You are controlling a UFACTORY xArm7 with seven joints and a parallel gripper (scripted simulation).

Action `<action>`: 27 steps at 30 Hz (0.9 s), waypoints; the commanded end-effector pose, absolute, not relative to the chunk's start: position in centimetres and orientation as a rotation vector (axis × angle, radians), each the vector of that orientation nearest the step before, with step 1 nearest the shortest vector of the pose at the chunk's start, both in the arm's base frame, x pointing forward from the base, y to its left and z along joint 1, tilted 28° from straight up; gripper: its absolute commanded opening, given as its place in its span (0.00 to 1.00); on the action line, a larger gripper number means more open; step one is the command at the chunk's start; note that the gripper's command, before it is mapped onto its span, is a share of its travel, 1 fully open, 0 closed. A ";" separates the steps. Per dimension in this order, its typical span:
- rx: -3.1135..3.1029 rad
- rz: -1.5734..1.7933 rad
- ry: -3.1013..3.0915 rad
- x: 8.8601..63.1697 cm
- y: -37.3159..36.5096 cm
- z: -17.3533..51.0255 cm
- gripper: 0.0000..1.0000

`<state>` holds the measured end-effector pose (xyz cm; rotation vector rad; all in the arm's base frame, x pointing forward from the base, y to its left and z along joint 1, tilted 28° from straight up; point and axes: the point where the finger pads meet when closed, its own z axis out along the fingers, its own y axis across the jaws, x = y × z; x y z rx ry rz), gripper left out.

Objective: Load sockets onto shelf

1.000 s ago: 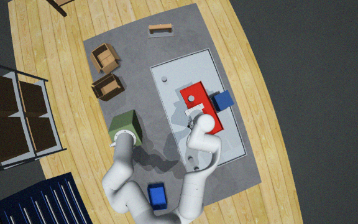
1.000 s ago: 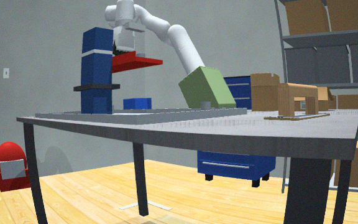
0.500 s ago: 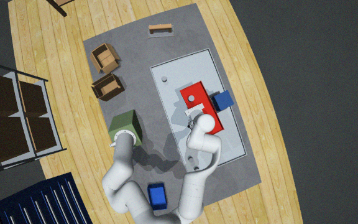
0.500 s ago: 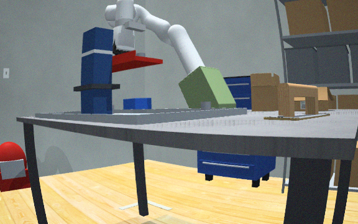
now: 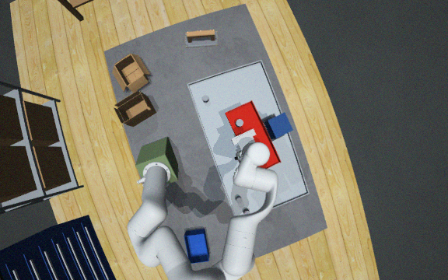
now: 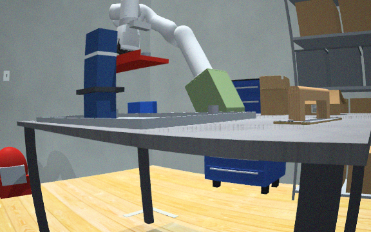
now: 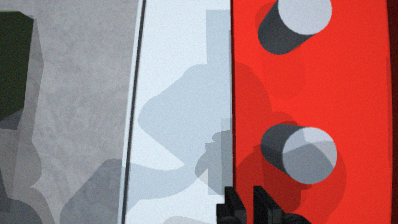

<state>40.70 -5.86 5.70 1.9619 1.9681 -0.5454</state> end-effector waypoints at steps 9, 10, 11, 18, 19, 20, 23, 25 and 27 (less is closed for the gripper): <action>1.959 -0.539 1.968 40.9 -5.7 5.9 0.00; 1.959 -0.539 1.968 40.9 -5.7 5.9 0.00; 1.959 -0.539 1.968 40.9 -5.7 5.9 0.00; 1.959 -0.539 1.968 40.9 -5.7 5.9 0.47; 1.959 -0.539 1.968 40.9 -5.7 5.9 0.47; 1.959 -0.539 1.968 40.9 -5.7 5.9 0.47; 1.959 -0.539 1.968 40.9 -5.7 5.9 0.47; 1.959 -0.539 1.968 40.9 -5.7 5.9 0.47; 1.959 -0.539 1.968 40.9 -5.7 5.9 0.47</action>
